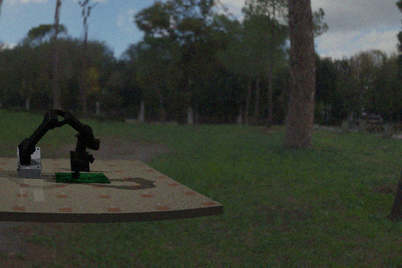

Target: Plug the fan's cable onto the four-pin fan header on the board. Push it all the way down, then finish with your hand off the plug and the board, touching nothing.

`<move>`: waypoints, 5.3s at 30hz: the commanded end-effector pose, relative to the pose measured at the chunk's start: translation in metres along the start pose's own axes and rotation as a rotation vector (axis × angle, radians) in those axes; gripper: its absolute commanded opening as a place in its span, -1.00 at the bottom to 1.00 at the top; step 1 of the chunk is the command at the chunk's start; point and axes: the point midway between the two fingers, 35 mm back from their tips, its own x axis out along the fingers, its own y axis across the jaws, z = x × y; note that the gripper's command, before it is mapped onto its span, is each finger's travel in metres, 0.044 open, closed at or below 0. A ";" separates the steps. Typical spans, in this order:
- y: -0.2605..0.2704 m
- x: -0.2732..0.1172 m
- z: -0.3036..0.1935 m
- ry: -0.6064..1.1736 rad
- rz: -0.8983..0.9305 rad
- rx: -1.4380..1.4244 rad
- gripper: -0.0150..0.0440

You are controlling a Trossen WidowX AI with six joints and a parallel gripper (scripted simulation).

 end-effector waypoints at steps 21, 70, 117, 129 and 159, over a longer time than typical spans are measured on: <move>0.003 -0.064 -0.013 -0.003 0.004 -0.006 -0.49; 0.002 -0.085 -0.043 -0.236 -0.027 -0.791 -0.49; 0.013 -0.042 -0.047 -0.610 0.562 -0.767 -0.49; 0.010 -0.042 -0.045 -0.796 0.633 -0.758 -0.49; -0.013 -0.052 -0.050 -1.333 0.586 -0.744 -0.49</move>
